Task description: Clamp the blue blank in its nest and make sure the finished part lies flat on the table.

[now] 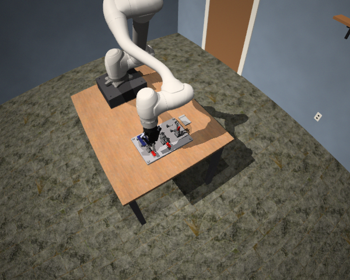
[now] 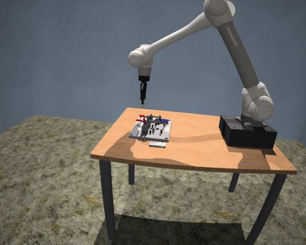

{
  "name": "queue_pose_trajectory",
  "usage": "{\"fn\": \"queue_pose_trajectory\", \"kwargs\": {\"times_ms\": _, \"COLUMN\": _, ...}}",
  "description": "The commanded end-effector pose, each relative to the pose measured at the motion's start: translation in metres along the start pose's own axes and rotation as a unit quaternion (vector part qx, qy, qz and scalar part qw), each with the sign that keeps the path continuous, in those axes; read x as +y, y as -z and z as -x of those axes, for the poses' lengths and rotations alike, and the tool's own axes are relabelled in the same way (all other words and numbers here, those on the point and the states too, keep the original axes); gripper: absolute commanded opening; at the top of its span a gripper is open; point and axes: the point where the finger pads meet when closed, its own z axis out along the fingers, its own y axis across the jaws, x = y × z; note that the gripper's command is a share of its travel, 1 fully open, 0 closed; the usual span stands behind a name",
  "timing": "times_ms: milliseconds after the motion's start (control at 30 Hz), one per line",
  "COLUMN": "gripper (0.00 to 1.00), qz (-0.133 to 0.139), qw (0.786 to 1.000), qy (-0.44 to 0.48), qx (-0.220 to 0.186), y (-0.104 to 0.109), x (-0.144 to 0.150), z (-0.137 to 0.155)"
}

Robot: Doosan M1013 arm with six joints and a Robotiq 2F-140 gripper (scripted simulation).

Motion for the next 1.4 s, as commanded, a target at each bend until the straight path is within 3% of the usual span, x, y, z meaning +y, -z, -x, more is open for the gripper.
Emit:
{"fn": "queue_pose_trajectory", "kwargs": {"times_ms": 0, "gripper": 0.0, "qz": 0.0, "qw": 1.0, "qy": 0.0, "qx": 0.0, "y": 0.007, "x": 0.0, "z": 0.0}}
{"fn": "queue_pose_trajectory", "kwargs": {"times_ms": 467, "gripper": 0.0, "qz": 0.0, "qw": 1.0, "qy": 0.0, "qx": 0.0, "y": 0.023, "x": 0.0, "z": 0.0}}
{"fn": "queue_pose_trajectory", "kwargs": {"times_ms": 500, "gripper": 1.0, "qz": 0.0, "qw": 1.0, "qy": 0.0, "qx": 0.0, "y": 0.023, "x": 0.0, "z": 0.0}}
{"fn": "queue_pose_trajectory", "kwargs": {"times_ms": 1367, "gripper": 1.0, "qz": 0.0, "qw": 1.0, "qy": 0.0, "qx": 0.0, "y": 0.023, "x": 0.0, "z": 0.0}}
